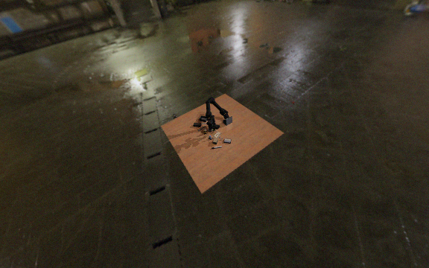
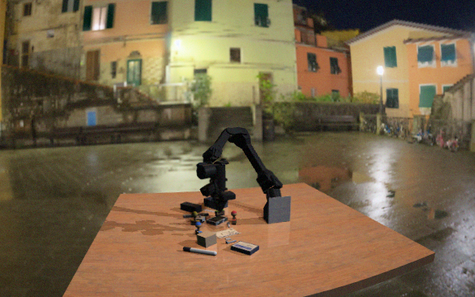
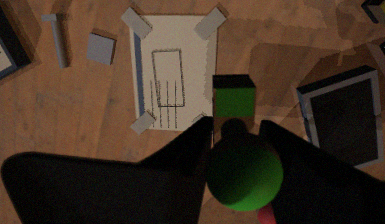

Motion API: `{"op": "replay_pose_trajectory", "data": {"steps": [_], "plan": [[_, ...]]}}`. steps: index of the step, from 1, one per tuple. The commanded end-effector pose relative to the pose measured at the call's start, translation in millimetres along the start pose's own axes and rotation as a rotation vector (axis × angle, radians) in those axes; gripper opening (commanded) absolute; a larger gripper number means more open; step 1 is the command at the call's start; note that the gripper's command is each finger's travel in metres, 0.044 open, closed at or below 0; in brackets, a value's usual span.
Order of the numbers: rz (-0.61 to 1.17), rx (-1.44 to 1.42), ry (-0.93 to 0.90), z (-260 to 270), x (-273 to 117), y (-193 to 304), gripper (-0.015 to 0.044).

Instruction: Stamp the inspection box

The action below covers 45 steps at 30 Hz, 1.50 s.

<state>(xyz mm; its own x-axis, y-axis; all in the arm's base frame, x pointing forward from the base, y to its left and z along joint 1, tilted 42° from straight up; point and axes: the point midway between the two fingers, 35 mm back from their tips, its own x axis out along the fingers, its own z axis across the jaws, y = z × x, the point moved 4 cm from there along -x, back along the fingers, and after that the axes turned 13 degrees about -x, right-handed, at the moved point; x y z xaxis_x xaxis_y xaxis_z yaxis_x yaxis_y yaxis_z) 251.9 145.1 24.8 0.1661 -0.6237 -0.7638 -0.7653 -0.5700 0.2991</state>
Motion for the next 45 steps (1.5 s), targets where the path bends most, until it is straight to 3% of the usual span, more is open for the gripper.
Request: {"op": "replay_pose_trajectory", "data": {"steps": [1, 26, 45], "plan": [[-0.009, -0.004, -0.001, -28, -3, 9, 0.0000], [0.015, 0.007, 0.036, -167, -1, 107, 0.0000], [0.016, 0.008, 0.037, -171, 19, 109, 0.0000]]}}
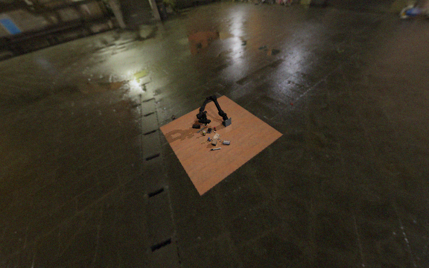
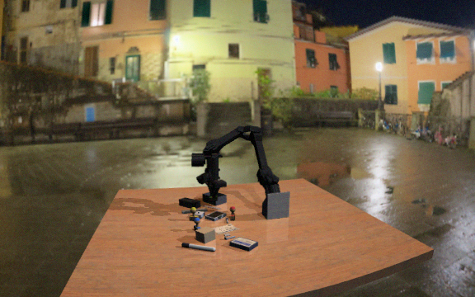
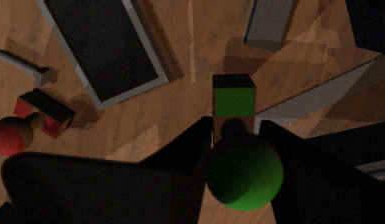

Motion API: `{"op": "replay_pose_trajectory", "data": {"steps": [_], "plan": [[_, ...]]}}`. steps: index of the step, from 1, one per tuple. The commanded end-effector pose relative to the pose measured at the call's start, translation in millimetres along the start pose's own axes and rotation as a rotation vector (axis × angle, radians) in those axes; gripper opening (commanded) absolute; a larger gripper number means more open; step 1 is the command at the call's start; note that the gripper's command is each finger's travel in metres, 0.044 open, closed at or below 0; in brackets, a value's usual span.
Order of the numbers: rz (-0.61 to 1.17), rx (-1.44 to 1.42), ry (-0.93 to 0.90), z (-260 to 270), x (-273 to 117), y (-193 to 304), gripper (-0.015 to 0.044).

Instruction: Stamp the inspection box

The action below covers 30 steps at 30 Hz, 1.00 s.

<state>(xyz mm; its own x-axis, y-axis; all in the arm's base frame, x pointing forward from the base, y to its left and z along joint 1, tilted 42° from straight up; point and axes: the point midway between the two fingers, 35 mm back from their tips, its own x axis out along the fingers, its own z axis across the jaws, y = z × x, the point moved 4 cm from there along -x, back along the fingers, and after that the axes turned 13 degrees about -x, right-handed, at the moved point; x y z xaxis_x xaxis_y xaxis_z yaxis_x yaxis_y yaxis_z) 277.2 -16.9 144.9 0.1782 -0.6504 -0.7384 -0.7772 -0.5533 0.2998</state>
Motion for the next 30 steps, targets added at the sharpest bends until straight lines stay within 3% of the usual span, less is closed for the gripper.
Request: {"op": "replay_pose_trajectory", "data": {"steps": [1, 30], "plan": [[0.003, -0.008, 0.001, 1, 7, 0, 0.0000], [0.005, -0.008, 0.006, 2, 54, 3, 0.0000]]}}
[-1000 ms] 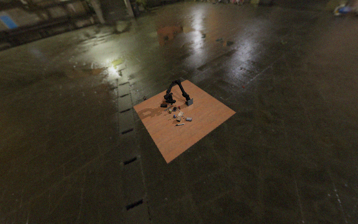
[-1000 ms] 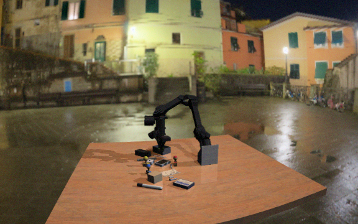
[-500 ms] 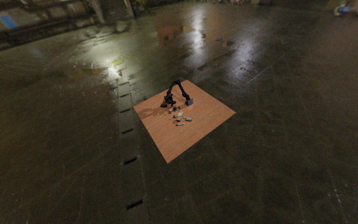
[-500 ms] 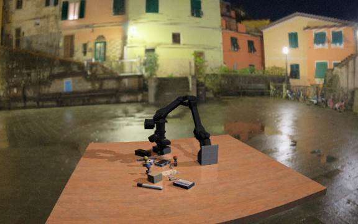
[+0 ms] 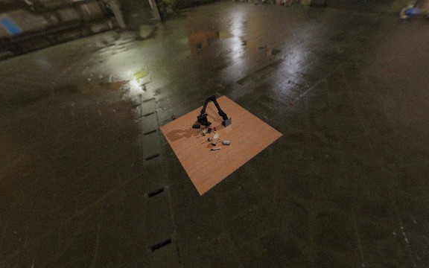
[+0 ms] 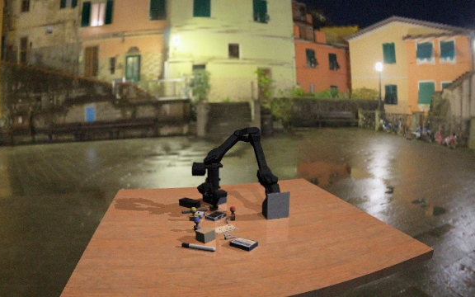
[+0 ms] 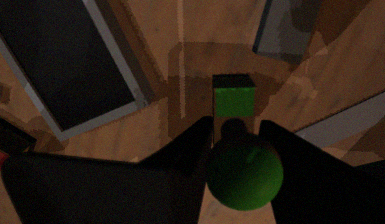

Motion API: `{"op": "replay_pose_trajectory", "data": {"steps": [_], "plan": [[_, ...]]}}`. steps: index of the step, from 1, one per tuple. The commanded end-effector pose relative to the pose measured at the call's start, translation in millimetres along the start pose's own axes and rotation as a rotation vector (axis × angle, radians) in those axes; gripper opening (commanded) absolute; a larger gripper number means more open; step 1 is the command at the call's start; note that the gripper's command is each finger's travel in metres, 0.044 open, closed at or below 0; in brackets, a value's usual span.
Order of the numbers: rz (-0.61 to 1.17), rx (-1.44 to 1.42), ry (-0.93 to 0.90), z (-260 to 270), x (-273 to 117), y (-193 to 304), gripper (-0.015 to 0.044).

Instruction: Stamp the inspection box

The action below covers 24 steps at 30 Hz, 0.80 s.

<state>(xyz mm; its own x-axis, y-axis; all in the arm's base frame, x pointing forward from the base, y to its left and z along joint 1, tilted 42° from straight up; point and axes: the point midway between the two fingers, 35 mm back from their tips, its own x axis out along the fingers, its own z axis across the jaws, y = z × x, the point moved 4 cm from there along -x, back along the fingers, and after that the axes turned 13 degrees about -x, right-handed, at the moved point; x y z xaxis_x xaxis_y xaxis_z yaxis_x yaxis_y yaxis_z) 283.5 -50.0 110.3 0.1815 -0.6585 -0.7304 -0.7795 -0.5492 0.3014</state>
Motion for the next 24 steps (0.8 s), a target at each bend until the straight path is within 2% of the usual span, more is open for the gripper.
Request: {"op": "replay_pose_trajectory", "data": {"steps": [1, 2, 12, 16, 22, 24], "plan": [[0.001, -0.010, -0.005, 2, 6, 0, 0.0000], [0.001, -0.010, -0.005, 2, 6, 0, 0.0000], [0.002, -0.001, 0.000, 0, 2, 0, 0.0250], [-0.001, -0.001, -0.004, 0, -8, -2, 0.0250], [-0.003, -0.010, -0.014, -2, -103, -4, 0.0250], [-0.001, -0.011, -0.012, -1, -114, -2, 0.0250]]}}
